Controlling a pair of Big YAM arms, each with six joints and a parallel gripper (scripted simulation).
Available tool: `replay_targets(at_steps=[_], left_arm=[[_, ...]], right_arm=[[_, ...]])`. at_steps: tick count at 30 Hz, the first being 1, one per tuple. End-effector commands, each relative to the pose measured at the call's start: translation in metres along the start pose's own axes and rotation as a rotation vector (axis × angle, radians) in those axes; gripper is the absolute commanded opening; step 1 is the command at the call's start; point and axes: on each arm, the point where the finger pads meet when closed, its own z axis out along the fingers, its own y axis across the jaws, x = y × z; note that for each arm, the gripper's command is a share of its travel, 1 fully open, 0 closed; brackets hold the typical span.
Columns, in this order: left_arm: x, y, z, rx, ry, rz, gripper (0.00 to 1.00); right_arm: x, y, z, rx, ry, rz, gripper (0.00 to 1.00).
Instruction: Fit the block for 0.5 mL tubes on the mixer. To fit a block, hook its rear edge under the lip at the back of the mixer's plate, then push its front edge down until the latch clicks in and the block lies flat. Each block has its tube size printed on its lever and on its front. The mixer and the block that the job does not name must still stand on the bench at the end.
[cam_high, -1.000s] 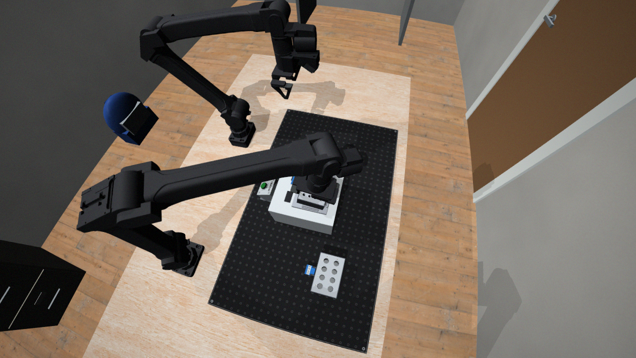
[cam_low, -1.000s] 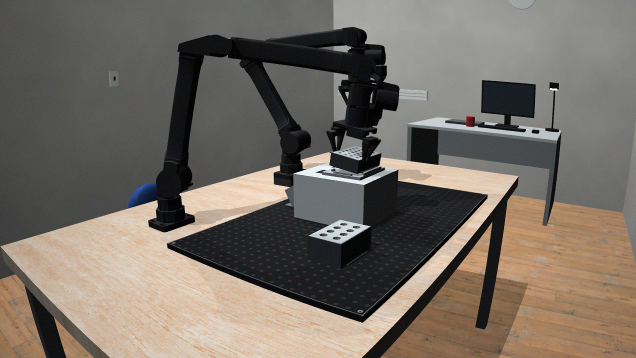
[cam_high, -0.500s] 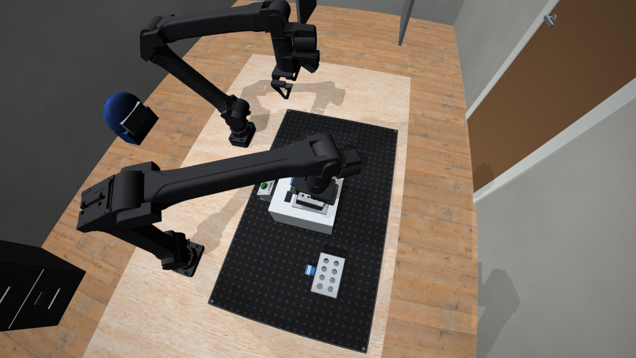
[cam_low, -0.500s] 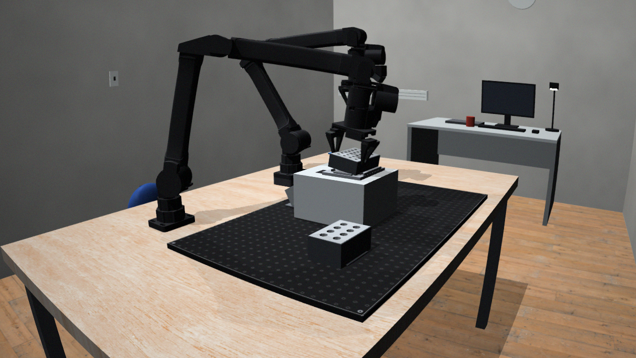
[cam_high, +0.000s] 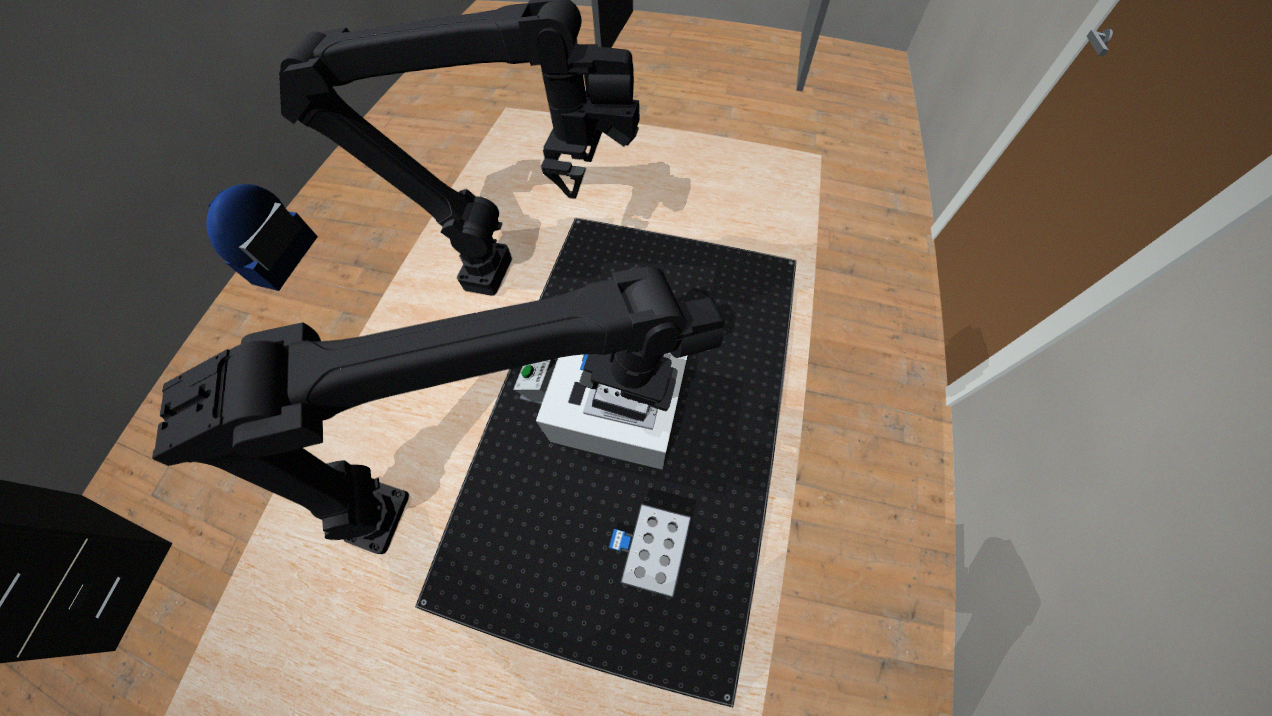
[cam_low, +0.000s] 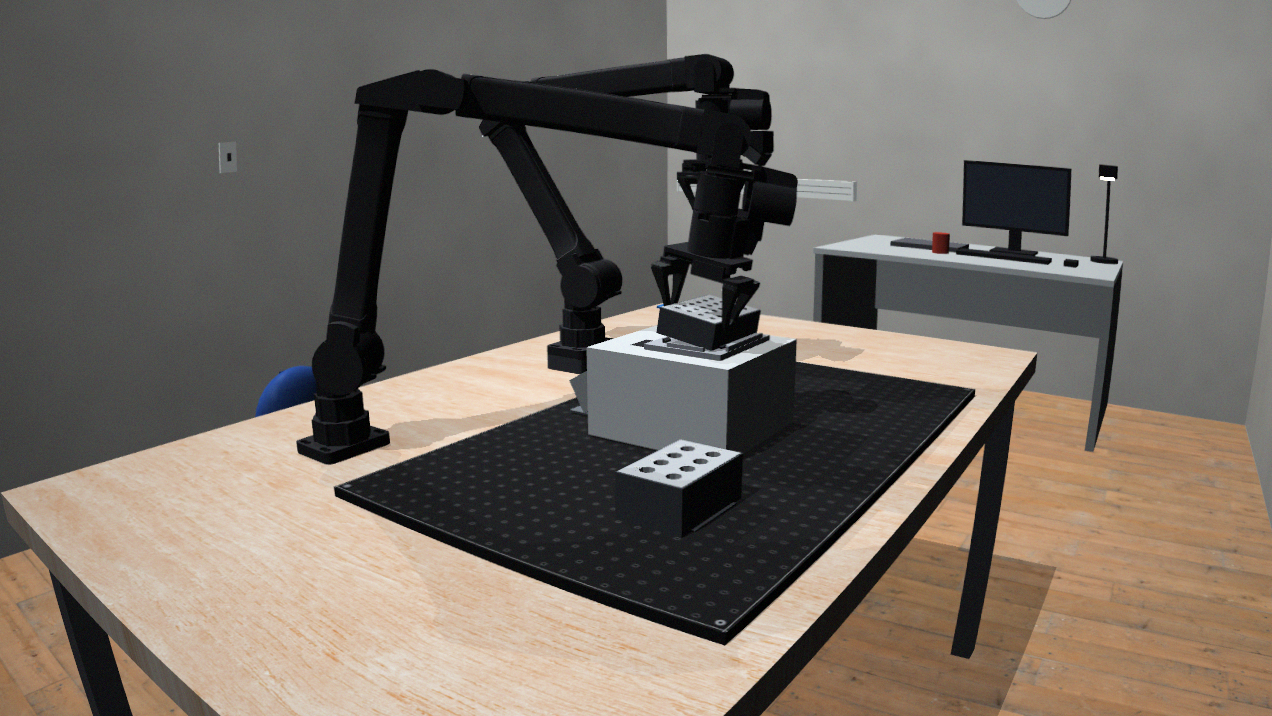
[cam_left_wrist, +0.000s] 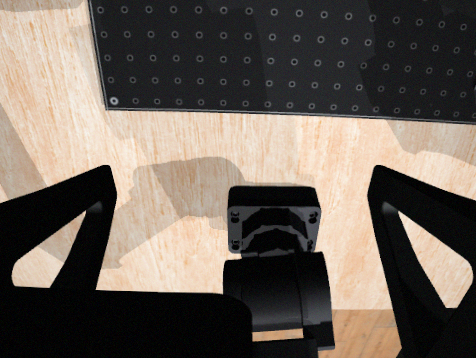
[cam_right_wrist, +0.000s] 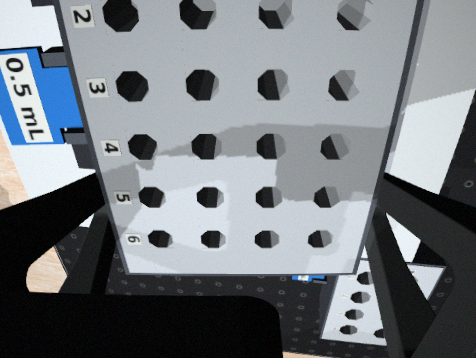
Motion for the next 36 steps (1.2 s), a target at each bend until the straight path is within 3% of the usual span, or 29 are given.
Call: replay_targets(at_steps=[1,21,36], left_arm=[[-0.001,0.001,-0.008,-0.001,-0.010,0.004,1.00],[-0.001,0.001,-0.008,-0.001,-0.009,0.002,1.00],[-0.001,0.001,-0.007,-0.001,-0.010,0.002,1.00]], right_arm=[[-0.017,-0.008,-0.064,0.125,-0.098,-0.013,0.00],[-0.021,-0.016,-0.051,0.103,-0.083,-0.012,0.00],[-0.012,-0.003,-0.042,0.081,-0.068,-0.011,0.00]])
